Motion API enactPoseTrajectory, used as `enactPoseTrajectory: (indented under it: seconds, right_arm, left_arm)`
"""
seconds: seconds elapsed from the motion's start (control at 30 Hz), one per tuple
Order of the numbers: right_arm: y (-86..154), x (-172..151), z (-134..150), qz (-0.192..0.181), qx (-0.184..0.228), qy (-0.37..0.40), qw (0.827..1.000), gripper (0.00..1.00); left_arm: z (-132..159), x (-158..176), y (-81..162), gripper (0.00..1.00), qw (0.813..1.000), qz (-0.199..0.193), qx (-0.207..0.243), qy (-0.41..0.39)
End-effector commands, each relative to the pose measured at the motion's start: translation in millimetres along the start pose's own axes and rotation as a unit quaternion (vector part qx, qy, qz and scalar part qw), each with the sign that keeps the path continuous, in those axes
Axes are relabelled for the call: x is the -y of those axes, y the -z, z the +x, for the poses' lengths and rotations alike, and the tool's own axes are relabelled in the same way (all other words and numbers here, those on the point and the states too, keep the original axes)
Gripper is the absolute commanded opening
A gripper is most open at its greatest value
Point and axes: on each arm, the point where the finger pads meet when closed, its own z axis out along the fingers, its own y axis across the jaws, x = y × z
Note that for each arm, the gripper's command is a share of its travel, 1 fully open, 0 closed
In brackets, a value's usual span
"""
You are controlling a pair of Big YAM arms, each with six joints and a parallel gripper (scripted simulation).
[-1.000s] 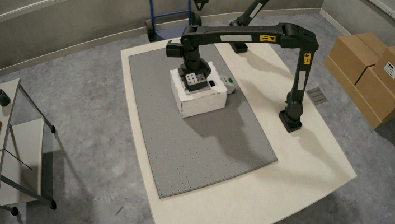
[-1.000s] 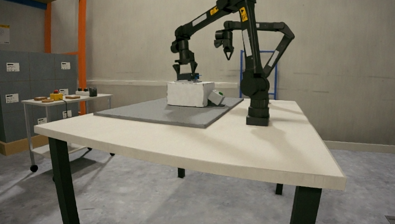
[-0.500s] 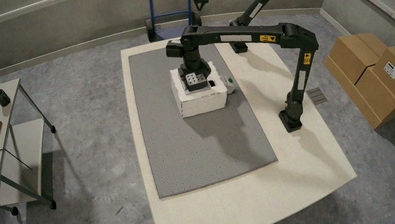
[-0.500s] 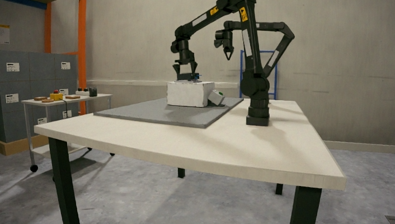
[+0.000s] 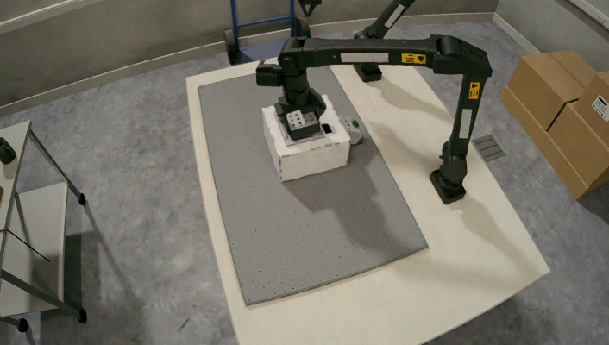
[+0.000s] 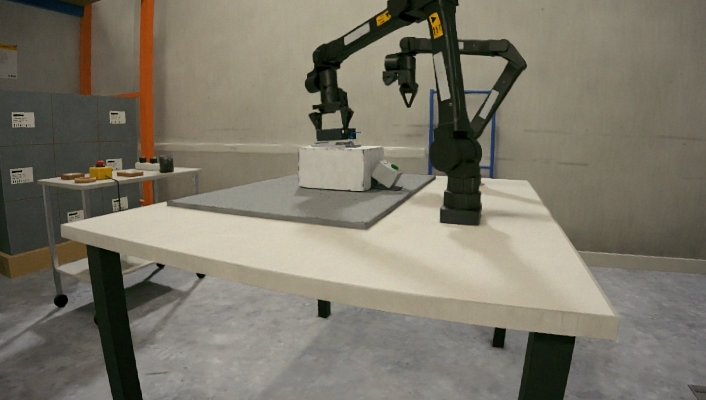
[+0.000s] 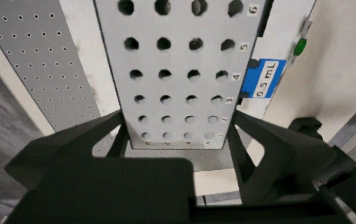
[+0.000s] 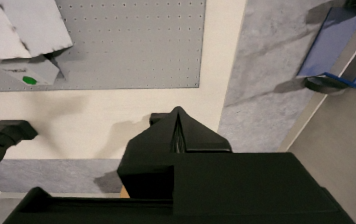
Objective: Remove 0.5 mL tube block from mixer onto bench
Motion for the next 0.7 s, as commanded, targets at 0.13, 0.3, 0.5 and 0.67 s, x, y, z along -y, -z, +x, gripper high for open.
enactPoseTrajectory:
  seconds: [0.13,0.3,0.5,0.67]
  right_arm:
    - [14,1,-6,0.004,0.026,-0.007,1.0,0.0]
    - [14,1,-6,0.004,0.027,-0.007,1.0,0.0]
    - [14,2,-7,0.004,0.027,-0.007,1.0,0.0]
    - [15,2,-7,0.004,0.028,-0.007,1.0,0.0]
  left_arm:
    - [-9,-18,58,0.0,0.998,-0.048,0.032,0.005]
    - [-12,-24,48,0.0,0.998,-0.048,0.032,0.005]
    - [-14,-28,48,0.0,0.998,-0.054,0.035,0.004]
    - [-13,-25,58,0.0,0.997,-0.064,0.041,0.004]
